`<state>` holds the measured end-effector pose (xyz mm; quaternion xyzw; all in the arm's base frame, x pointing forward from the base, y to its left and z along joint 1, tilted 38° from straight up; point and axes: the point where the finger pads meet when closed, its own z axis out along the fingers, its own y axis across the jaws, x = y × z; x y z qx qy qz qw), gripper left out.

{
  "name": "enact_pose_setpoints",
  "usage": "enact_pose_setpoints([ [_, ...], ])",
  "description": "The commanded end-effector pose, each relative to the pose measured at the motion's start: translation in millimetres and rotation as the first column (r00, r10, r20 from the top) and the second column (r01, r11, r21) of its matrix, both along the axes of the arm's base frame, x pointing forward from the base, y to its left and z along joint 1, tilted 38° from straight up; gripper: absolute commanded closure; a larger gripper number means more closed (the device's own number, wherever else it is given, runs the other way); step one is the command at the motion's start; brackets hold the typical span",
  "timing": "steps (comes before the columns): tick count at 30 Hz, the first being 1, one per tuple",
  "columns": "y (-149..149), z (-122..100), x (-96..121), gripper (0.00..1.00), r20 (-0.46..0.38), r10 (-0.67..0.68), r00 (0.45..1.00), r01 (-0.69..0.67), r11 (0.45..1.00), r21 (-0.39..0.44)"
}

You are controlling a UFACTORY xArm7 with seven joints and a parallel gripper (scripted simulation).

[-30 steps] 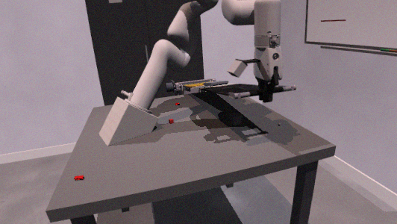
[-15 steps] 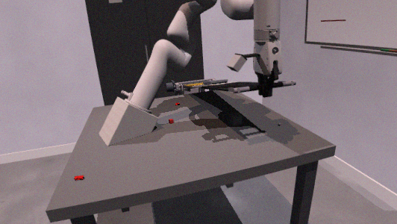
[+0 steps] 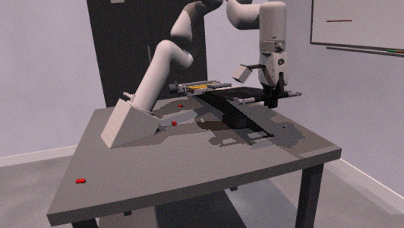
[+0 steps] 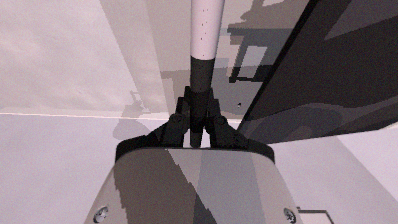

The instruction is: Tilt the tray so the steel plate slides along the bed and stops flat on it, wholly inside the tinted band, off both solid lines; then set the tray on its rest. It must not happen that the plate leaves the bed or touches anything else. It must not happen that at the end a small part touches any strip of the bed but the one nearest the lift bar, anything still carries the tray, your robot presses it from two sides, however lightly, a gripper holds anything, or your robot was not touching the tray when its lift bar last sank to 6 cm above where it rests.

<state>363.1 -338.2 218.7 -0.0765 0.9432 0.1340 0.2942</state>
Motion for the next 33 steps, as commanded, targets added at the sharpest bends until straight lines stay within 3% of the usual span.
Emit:
enact_pose_setpoints([
  [1, -2, 2, -1, 1.00, 0.003, -0.004, 1.000, 0.004, 1.000, -0.004],
  [7, -2, 2, -1, 1.00, 0.003, -0.004, 1.000, 0.004, 1.000, -0.004],
  [13, -8, 50, -34, 1.00, 0.003, -0.004, 1.000, 0.004, 1.000, -0.004],
  [19, -3, 4, -2, 1.00, 0.003, -0.004, 1.000, 0.004, 1.000, -0.004],
  [33, -3, 4, -2, 1.00, 0.003, -0.004, 1.000, 0.004, 1.000, -0.004],
])
